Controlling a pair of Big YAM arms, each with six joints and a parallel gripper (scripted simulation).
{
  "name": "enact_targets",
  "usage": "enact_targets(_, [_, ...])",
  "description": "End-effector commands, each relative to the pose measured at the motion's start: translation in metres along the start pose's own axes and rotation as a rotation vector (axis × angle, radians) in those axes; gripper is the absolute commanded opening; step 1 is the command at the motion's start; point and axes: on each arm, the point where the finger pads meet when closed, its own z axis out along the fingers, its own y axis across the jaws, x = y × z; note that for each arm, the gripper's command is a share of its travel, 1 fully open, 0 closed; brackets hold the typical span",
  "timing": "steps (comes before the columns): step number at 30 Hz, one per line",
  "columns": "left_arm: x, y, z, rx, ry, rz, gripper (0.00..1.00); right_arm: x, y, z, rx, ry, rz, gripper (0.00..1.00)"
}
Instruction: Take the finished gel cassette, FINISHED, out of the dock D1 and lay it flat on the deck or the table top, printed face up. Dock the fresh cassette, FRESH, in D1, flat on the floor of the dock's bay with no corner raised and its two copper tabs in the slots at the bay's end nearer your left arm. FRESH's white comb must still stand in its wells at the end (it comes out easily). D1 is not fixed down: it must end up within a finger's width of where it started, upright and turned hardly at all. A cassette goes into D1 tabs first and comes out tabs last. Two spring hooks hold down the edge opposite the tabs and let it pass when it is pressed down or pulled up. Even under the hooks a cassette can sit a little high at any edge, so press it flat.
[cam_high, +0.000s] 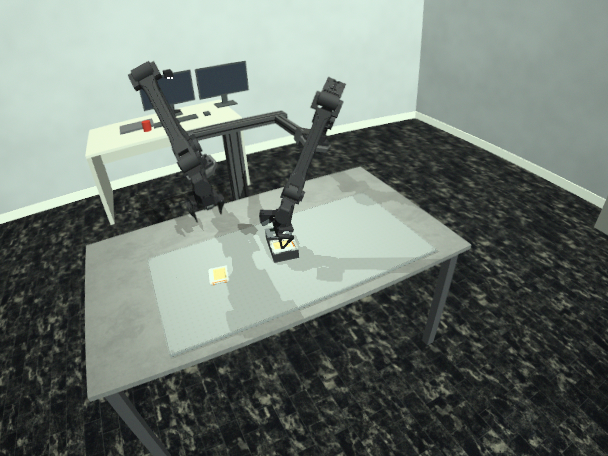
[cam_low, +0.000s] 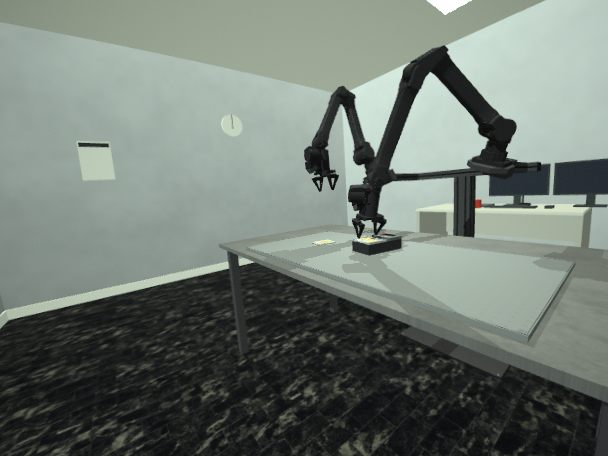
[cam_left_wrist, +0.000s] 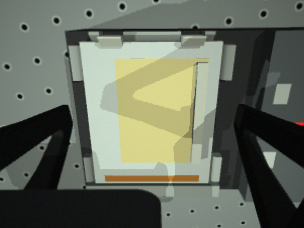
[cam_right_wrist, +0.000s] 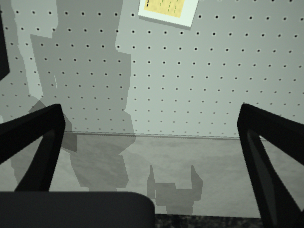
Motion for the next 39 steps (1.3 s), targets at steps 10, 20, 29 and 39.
enact_targets(10, [-0.005,0.002,-0.009,-0.005,-0.002,0.000,0.98,-0.017,-0.009,-0.009,0.002,-0.028,0.013,1.00])
enact_targets(20, [-0.005,0.002,-0.020,-0.006,-0.002,0.001,0.98,-0.017,-0.009,-0.009,0.002,-0.028,0.013,1.00])
enact_targets(29, [-0.005,0.002,-0.025,-0.006,-0.002,0.001,0.98,-0.017,-0.009,-0.009,0.002,-0.028,0.013,1.00])
enact_targets(39, [-0.004,0.001,-0.038,-0.002,0.001,0.000,0.98,-0.017,-0.009,-0.009,0.002,-0.028,0.013,1.00])
